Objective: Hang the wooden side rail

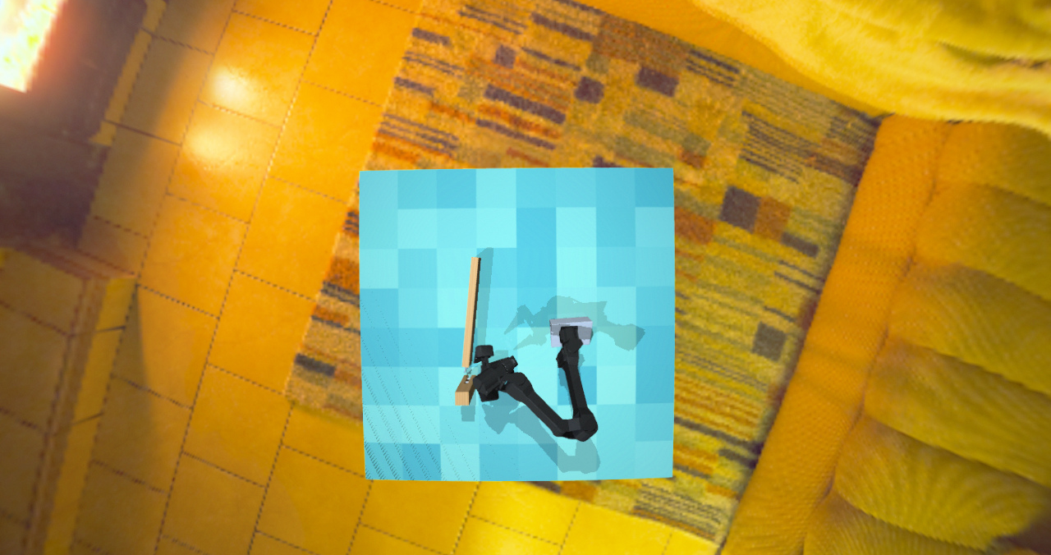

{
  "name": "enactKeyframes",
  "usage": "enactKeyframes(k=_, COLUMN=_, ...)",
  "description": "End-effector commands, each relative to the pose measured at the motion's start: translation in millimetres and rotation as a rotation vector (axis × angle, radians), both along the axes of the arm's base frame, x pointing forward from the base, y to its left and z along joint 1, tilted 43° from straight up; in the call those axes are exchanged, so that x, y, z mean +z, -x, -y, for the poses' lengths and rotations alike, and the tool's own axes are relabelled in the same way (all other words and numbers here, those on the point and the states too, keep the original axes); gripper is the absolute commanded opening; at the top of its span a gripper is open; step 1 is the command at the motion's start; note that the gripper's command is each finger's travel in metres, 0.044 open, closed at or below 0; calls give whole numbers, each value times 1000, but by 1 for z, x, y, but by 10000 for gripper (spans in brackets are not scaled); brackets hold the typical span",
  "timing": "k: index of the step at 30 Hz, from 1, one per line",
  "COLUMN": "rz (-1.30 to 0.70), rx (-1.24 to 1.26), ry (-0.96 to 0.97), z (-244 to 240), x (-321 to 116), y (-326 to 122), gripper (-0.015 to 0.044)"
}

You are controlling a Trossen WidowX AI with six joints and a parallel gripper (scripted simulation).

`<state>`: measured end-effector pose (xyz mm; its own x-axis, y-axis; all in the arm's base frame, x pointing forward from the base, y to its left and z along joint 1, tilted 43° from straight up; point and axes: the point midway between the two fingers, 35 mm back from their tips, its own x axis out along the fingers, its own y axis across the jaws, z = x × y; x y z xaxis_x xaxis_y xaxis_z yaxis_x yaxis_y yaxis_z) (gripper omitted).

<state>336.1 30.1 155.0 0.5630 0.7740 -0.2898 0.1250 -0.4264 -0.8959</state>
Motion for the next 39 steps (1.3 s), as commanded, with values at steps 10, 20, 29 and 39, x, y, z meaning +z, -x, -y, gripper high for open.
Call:
enactKeyframes(k=10, rz=-497, rx=-145, ry=-459, z=7, x=-10, y=-10, gripper=440)
enactKeyframes(k=20, rz=-972, rx=-194, ry=-823, z=8, x=-17, y=-12, gripper=440)
enactKeyframes(k=29, rz=-1441, rx=-222, ry=-1090, z=9, x=-25, y=-11, gripper=440)
enactKeyframes(k=39, rz=-1996, rx=-253, ry=-1287, z=8, x=-35, y=-2, gripper=440)
